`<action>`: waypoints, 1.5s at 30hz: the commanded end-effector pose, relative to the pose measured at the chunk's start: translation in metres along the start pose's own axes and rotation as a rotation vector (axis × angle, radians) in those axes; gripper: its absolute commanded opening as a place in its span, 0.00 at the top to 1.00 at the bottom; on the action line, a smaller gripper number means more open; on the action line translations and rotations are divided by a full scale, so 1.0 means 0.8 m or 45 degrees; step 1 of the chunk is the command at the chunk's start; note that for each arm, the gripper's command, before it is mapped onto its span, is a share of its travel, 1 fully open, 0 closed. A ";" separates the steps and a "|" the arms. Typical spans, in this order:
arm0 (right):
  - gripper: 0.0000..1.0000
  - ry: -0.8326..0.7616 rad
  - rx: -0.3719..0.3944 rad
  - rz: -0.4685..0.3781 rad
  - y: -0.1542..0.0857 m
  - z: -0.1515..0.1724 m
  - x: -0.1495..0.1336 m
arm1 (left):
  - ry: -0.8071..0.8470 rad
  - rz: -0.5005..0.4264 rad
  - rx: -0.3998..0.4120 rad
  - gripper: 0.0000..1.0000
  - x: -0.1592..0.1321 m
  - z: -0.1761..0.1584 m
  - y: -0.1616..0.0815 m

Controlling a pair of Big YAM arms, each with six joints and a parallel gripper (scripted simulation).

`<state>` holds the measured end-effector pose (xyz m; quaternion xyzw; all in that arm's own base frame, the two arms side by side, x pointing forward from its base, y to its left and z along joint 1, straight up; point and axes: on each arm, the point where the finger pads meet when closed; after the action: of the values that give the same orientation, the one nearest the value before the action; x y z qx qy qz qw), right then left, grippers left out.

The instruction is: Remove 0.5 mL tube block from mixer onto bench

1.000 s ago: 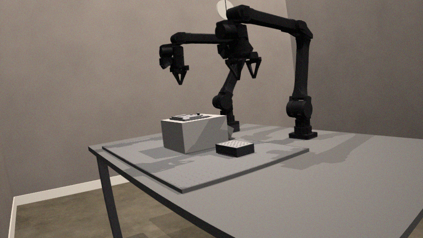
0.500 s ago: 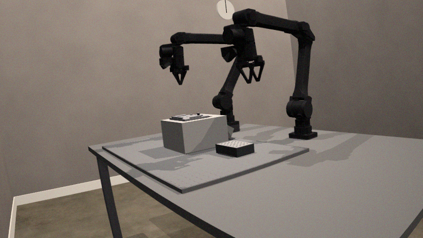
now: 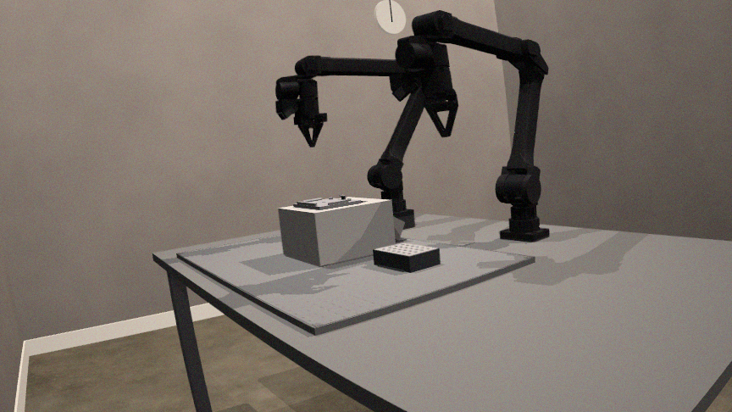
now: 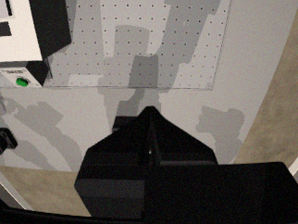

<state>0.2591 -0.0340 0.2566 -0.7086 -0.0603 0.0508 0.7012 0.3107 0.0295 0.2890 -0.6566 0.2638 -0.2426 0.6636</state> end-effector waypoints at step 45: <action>1.00 -0.016 -0.008 -0.029 -0.012 0.001 0.001 | -0.914 -0.042 0.023 0.00 -0.005 -0.001 -0.005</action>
<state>0.2591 -0.0340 0.2566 -0.7086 -0.0603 0.0508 0.7012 0.2948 0.0326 0.2825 -0.7014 0.0208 -0.0010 0.7124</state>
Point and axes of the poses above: on each arm, the point where the finger pads meet when closed, its own y axis out along the fingers, its own z axis across the jaws, x = y × z, and after that the axes turned 7 degrees about -y, right-handed
